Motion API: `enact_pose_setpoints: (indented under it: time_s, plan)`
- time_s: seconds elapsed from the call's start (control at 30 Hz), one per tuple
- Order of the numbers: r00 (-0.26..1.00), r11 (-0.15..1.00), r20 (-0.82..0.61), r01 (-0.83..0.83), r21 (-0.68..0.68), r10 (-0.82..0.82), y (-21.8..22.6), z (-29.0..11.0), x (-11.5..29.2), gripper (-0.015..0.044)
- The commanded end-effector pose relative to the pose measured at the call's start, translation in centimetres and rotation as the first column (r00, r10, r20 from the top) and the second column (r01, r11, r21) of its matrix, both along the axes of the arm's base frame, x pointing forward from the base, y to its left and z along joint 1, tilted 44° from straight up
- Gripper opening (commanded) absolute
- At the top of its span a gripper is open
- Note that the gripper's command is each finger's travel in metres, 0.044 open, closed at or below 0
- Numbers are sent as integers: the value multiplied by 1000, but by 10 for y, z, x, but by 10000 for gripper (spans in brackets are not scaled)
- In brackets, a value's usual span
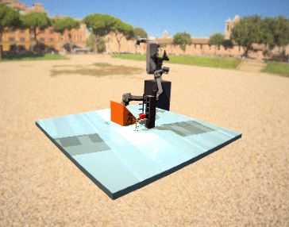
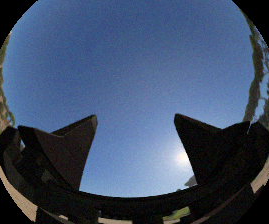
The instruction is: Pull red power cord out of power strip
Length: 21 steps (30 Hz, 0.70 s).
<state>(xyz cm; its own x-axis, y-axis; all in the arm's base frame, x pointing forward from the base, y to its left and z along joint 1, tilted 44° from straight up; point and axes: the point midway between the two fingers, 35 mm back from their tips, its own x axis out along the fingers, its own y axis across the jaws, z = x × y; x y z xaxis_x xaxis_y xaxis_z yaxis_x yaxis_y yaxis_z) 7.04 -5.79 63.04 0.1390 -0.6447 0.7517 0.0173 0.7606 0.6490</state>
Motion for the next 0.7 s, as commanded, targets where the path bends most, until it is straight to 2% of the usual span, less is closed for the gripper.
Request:
enact_pose_setpoints:
  time_s: [0.0,0.27,0.47,0.67]
  plan:
    - [1000,1000,4,-2,4,2,-1,0,-2,374]
    - [984,966,148,-132,220,101,-80,-26,-66,164]
    - [957,874,225,-262,410,181,-154,-70,-81,160]
    - [926,715,267,-375,590,265,-222,-128,-61,160]
